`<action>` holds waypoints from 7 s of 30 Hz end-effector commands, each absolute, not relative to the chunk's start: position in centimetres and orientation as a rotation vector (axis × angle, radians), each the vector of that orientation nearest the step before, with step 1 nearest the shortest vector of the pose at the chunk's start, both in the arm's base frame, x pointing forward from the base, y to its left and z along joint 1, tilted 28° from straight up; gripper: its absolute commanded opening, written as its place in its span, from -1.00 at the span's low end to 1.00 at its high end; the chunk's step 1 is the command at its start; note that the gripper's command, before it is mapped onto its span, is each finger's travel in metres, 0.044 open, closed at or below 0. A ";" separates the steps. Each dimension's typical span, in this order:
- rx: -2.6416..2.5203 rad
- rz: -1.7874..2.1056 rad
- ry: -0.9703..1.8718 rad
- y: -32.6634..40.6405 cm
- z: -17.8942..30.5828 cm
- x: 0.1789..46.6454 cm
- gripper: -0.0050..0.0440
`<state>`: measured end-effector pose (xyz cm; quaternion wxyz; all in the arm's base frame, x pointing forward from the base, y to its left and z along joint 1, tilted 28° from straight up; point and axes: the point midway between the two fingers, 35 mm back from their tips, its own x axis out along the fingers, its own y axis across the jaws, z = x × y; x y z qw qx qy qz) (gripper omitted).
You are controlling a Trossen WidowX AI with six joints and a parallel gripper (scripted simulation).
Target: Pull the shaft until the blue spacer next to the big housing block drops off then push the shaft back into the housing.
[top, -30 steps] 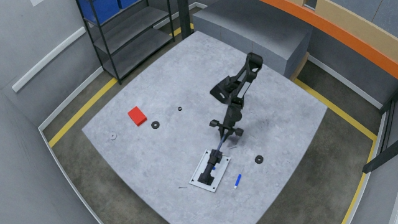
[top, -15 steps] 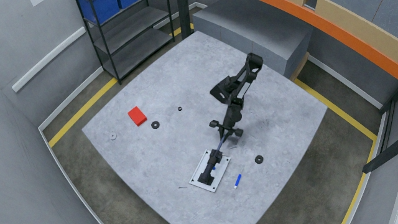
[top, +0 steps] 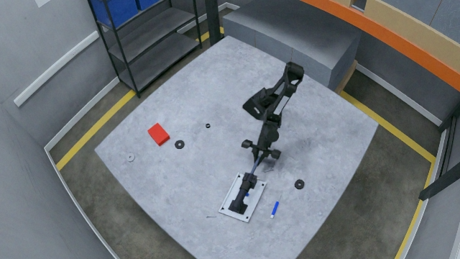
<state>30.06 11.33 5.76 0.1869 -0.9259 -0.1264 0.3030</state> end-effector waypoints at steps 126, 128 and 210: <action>-2.616 0.801 -0.353 11.4 7.7 35.2 -1.00; -2.616 0.801 -0.353 11.4 7.8 35.2 -1.00; -2.618 0.790 -0.353 11.4 7.9 35.0 -1.00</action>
